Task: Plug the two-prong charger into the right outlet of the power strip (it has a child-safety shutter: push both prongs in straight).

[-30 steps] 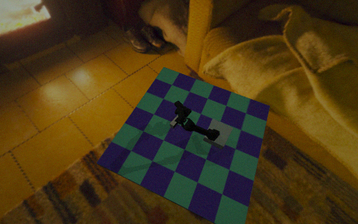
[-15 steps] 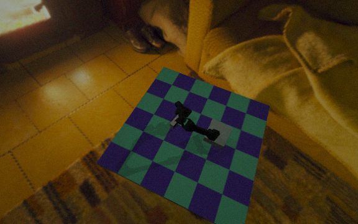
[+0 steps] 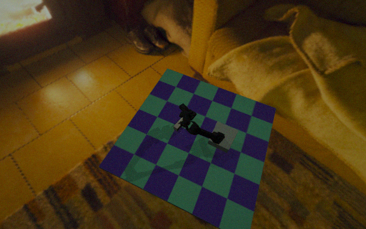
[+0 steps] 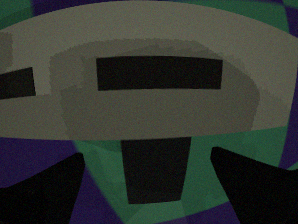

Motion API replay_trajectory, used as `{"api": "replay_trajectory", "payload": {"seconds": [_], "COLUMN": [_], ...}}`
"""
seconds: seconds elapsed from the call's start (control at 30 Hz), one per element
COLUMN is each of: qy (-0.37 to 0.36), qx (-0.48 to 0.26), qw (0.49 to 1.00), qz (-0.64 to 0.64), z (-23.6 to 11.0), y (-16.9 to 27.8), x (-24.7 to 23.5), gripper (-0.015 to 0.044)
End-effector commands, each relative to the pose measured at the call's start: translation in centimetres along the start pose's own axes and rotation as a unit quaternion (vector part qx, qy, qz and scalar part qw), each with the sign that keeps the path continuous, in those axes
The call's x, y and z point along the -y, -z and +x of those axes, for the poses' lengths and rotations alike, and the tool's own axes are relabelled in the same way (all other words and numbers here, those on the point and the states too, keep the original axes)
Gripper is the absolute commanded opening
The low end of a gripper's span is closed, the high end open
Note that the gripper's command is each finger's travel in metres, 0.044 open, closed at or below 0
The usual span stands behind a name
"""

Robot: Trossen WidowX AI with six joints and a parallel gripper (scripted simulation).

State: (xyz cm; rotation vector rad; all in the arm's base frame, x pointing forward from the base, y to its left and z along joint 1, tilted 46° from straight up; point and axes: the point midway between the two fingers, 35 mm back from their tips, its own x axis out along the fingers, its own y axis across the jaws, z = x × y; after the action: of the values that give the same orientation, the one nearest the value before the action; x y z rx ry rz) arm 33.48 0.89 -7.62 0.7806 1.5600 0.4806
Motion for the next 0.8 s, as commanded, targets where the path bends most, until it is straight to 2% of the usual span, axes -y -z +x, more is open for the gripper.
{"api": "replay_trajectory", "payload": {"seconds": [0.0,0.77], "qy": [0.001,0.001], "qx": [-0.001,-0.001], "qw": [1.0,1.0], "qz": [-0.001,0.0], "z": [0.1,0.2], "y": [0.3,2.6], "x": [0.1,0.1], "gripper": [0.044,0.044]}}
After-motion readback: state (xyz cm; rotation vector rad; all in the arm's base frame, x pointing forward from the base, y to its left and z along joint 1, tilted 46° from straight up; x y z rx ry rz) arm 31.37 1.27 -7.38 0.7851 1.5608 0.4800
